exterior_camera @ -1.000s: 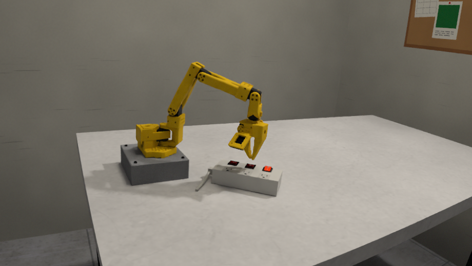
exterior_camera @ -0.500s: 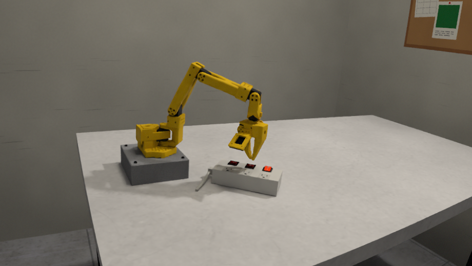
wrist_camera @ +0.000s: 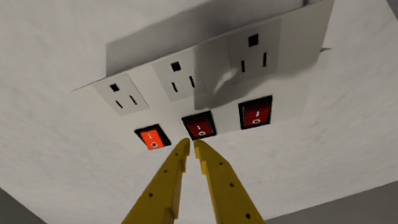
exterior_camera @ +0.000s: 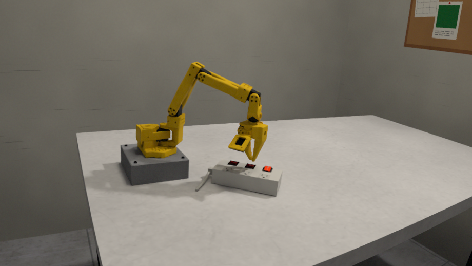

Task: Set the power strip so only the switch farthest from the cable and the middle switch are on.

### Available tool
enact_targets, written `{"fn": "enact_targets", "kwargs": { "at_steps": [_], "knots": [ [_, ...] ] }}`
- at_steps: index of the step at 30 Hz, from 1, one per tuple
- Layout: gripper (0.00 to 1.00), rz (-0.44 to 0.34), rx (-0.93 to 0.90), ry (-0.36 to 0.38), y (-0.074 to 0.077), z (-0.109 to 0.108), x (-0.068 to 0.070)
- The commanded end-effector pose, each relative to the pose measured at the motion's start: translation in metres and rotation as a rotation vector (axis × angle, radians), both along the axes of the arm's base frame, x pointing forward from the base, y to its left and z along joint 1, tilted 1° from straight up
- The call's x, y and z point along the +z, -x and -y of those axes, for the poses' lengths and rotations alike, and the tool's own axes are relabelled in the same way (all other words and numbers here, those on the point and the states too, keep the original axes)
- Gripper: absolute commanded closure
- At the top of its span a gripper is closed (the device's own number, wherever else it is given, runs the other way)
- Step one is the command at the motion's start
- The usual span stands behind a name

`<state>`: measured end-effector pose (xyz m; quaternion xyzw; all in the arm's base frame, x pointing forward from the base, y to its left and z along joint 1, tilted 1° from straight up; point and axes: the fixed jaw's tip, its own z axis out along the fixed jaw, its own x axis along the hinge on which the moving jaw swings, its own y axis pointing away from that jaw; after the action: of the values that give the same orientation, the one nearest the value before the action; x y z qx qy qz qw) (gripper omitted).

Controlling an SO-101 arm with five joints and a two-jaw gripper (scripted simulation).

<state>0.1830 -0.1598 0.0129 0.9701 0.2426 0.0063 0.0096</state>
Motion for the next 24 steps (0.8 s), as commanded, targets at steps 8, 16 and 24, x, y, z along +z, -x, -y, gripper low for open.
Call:
{"fn": "enact_targets", "kwargs": {
  "at_steps": [8, 16, 24],
  "knots": [
    [1.0, -0.01, 0.015, -0.009, 0.0005, -0.0034, -0.005],
    [1.0, -0.01, 0.015, -0.009, 0.0017, -0.0044, -0.0074],
    [1.0, -0.01, 0.015, -0.009, 0.0043, -0.0066, -0.0124]
  ]
}}
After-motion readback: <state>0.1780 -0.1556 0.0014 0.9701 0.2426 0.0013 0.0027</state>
